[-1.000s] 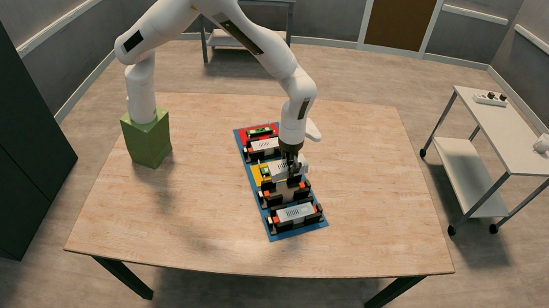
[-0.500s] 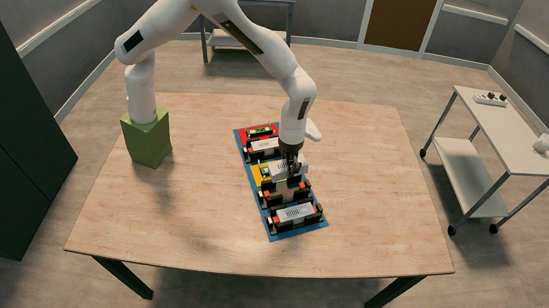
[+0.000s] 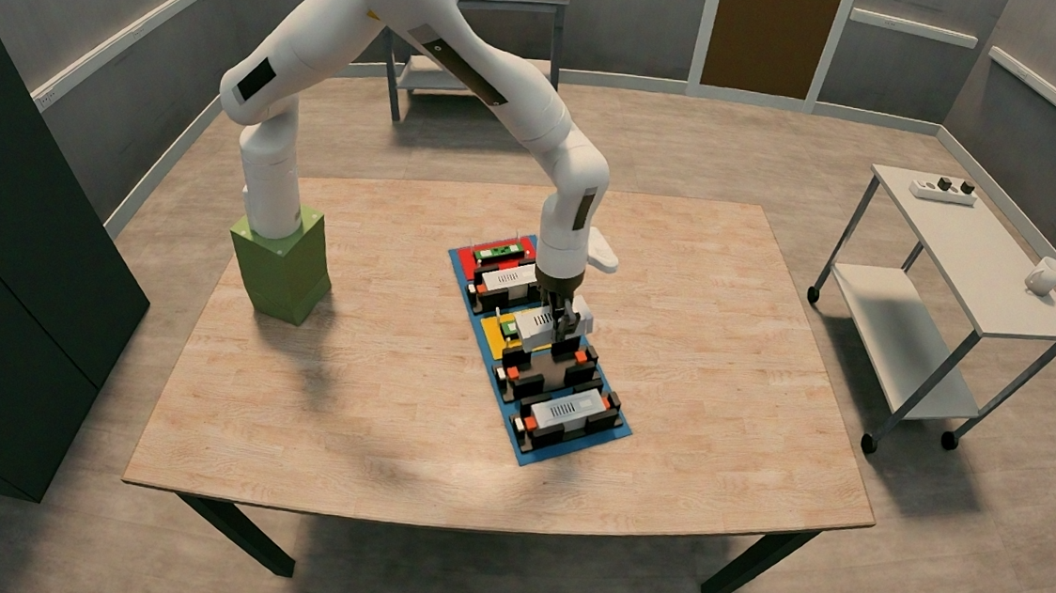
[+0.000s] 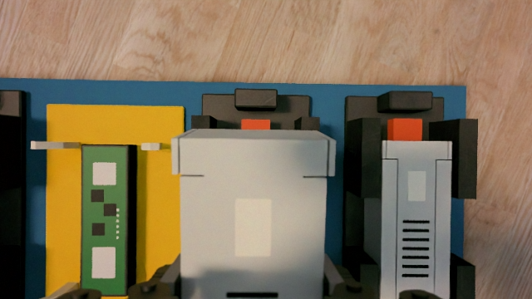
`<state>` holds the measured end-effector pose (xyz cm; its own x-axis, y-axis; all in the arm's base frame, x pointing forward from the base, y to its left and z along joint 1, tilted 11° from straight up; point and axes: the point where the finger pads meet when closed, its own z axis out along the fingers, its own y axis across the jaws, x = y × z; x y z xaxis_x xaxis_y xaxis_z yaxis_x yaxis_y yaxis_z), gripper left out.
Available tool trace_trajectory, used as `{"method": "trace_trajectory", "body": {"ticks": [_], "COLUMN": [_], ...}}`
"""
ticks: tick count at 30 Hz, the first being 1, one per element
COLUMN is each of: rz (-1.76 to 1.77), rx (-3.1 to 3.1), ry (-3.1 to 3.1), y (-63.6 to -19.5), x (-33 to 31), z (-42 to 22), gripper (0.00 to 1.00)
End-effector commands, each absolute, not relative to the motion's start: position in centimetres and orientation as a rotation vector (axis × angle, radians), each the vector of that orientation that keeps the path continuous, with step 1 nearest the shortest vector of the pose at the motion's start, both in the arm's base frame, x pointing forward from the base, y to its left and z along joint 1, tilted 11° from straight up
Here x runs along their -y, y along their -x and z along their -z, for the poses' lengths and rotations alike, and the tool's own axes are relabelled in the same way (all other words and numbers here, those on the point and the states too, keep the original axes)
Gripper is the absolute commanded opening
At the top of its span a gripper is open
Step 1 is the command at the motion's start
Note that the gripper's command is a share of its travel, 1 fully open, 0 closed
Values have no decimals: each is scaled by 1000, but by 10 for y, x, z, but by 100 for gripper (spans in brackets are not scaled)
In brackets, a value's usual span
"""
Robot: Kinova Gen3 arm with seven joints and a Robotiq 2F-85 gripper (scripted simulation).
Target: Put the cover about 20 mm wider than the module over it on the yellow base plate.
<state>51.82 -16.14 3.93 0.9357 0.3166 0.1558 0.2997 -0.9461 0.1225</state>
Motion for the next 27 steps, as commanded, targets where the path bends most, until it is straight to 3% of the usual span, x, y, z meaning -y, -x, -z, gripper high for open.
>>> {"method": "trace_trajectory", "body": {"ticks": [1, 27], "rz": [-267, -267], "rx": [-479, -479], "ry": [-2994, -2994], "y": [-516, -490], "x": [152, 63], "z": [-34, 22], "gripper": [0, 0]}}
